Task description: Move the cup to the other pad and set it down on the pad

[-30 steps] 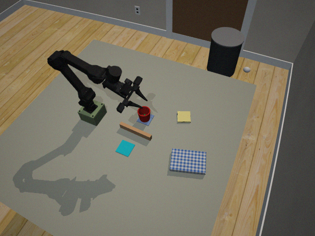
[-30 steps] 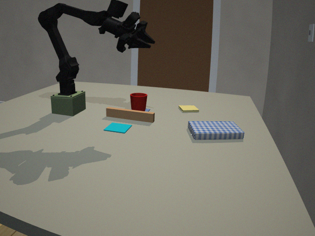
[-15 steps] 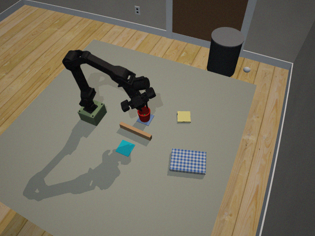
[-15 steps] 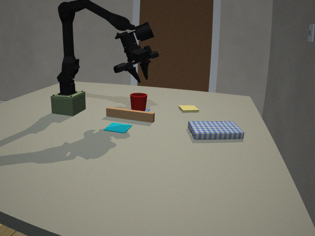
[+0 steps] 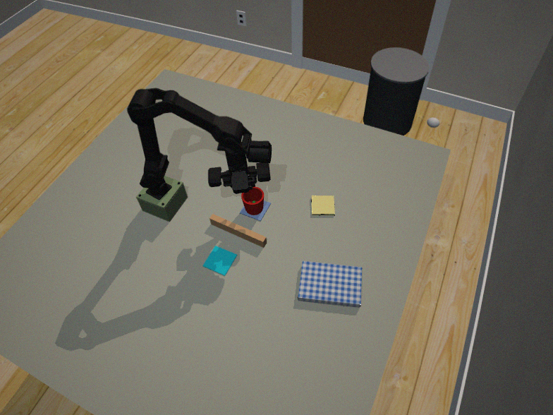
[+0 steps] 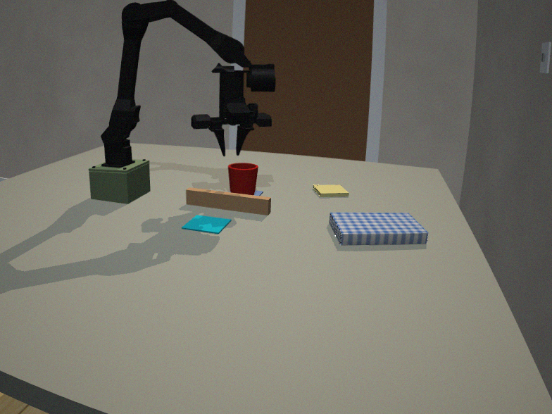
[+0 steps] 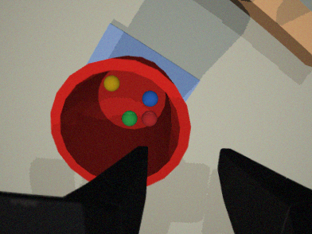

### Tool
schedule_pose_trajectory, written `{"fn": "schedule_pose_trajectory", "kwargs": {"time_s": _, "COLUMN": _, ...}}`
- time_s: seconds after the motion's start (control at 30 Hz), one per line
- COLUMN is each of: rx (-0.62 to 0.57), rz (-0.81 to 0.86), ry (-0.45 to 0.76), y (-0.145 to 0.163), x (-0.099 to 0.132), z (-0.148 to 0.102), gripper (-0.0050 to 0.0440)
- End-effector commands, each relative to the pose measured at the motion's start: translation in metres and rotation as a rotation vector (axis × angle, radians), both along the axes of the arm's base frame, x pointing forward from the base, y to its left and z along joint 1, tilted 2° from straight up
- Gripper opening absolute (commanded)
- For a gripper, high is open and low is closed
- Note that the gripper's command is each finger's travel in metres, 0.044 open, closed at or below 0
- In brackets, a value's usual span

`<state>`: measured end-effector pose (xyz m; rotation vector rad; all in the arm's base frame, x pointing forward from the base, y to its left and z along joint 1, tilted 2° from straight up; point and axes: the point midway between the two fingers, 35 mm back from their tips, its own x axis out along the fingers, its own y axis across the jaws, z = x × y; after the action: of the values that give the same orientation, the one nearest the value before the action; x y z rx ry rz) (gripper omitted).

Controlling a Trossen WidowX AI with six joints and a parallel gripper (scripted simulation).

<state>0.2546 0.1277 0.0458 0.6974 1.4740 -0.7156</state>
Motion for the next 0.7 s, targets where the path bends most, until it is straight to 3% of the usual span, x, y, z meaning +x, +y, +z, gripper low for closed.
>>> {"fn": "schedule_pose_trajectory", "kwargs": {"time_s": 0.0, "rx": 0.003, "rz": -0.008, "ry": -0.007, "y": 0.002, "x": 0.002, "z": 0.001, "gripper": 0.0148}}
{"fn": "schedule_pose_trajectory", "kwargs": {"time_s": 0.67, "rx": 0.003, "rz": -0.008, "ry": -0.006, "y": 0.003, "x": 0.003, "z": -0.028, "gripper": 0.0148}}
